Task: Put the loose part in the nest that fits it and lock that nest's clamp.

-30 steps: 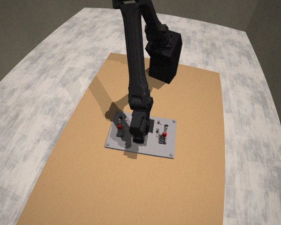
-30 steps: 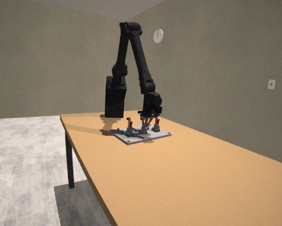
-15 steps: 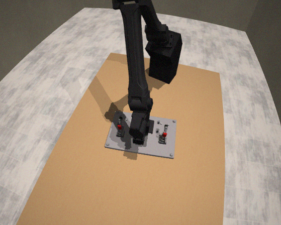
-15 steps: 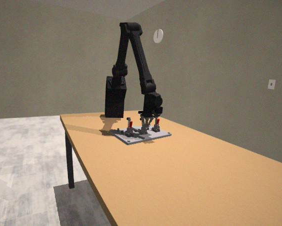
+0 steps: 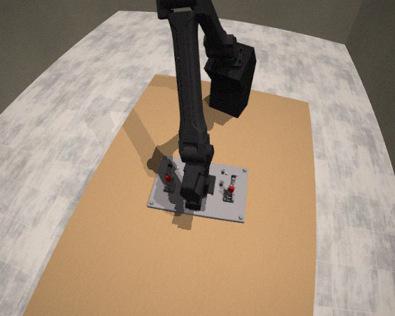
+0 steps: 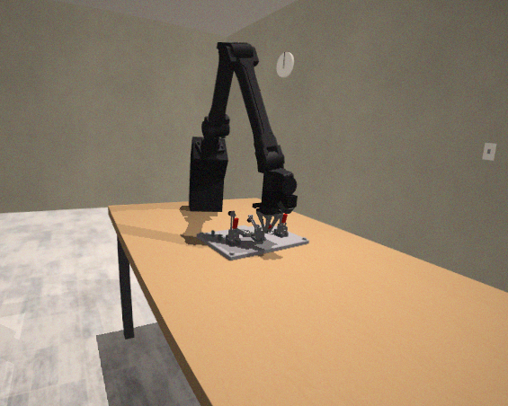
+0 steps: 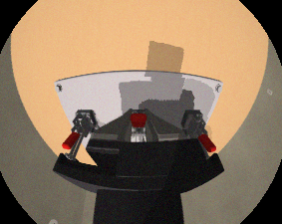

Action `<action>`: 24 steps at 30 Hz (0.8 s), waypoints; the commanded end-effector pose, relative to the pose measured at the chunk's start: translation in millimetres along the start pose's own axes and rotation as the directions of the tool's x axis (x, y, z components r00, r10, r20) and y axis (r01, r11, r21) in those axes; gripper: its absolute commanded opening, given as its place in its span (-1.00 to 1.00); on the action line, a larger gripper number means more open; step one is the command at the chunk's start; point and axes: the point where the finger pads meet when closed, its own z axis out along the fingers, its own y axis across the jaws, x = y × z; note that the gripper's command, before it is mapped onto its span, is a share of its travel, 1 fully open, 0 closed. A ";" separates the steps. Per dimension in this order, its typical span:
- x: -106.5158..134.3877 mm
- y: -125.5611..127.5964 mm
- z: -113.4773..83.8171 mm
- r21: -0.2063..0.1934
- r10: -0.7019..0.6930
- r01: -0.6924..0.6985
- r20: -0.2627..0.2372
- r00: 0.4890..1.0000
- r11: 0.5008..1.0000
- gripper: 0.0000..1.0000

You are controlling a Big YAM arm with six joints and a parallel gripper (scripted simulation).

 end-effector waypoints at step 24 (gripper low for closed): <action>-33.5 -8.0 27.1 0.009 0.008 -0.008 0.029 1.000 1.000 -1.00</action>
